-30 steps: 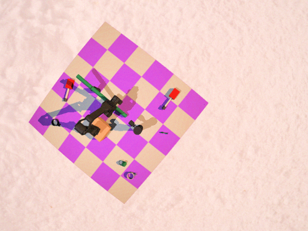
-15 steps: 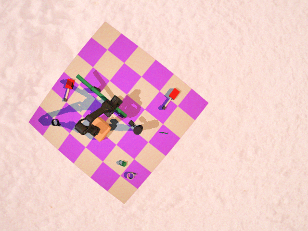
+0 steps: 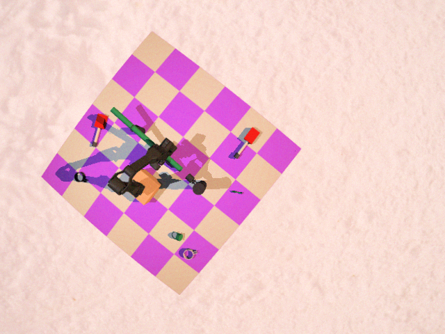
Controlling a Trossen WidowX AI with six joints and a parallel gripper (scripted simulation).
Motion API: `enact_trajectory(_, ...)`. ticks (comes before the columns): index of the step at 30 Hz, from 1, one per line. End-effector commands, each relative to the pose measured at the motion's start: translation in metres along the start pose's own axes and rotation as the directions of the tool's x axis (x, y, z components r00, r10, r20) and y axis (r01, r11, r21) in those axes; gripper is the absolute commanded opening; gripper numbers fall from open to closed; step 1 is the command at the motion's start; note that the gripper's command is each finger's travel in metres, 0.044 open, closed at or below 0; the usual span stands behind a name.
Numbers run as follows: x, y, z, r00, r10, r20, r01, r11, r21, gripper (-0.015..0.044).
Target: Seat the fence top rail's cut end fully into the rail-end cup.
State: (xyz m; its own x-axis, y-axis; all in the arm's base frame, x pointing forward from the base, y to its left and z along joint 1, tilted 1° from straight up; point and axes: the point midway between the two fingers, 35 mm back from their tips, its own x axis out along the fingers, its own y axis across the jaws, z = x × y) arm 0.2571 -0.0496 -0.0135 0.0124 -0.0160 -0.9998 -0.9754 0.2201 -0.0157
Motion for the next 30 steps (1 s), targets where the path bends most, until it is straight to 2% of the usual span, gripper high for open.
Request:
enact_trajectory(1,-0.016,-0.007,-0.007,0.999,-0.019,-0.051,0.018,1.0,-0.01,0.0)
enact_trajectory(10,-0.071,-0.009,-0.04,0.963,-0.023,-0.269,0.016,1.0,-0.025,0.0)
enact_trajectory(30,-0.072,-0.009,-0.04,0.962,-0.023,-0.274,0.016,1.0,-0.025,0.0)
